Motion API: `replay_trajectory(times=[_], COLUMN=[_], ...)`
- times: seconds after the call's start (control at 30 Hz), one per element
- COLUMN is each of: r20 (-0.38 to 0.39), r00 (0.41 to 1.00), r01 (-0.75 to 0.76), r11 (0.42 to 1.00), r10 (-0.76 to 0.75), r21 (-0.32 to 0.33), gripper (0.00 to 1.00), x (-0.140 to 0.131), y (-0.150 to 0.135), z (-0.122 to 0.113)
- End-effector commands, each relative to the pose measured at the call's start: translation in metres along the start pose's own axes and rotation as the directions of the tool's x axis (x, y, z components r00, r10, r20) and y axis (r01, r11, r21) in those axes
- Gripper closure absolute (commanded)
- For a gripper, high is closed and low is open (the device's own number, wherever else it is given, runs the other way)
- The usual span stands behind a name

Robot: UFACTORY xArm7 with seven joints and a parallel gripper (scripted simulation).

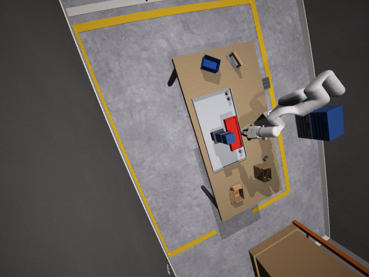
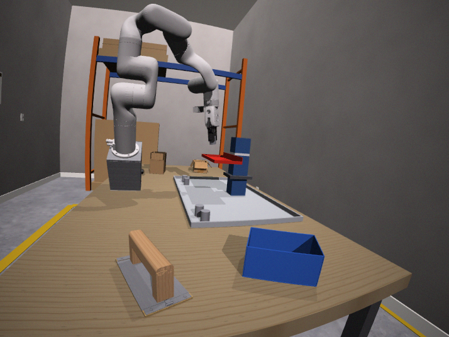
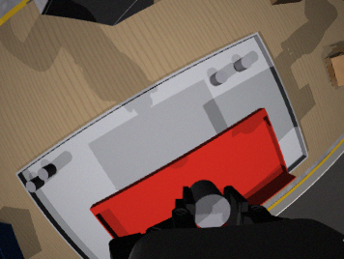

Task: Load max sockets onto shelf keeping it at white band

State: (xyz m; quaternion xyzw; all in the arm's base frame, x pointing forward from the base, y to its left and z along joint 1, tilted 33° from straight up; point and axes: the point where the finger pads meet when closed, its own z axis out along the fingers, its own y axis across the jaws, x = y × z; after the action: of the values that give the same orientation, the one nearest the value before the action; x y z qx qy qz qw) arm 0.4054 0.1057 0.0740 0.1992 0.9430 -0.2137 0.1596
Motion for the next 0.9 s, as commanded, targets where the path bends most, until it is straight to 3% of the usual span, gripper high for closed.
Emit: replay_trajectory(times=[0.0,0.57,0.87], r20=[-0.082,-0.092,-0.092], r00=[0.997,0.996,0.996], r01=[0.009,0.013,0.013], r11=[0.992,0.992,0.992], r10=[0.002,-0.002,-0.002], r21=[0.124,0.124,0.124], gripper=[1.00,1.00,1.00], x=[-0.011,-0.014,-0.013], y=[0.006,0.009,0.007], z=[0.000,0.006,0.023])
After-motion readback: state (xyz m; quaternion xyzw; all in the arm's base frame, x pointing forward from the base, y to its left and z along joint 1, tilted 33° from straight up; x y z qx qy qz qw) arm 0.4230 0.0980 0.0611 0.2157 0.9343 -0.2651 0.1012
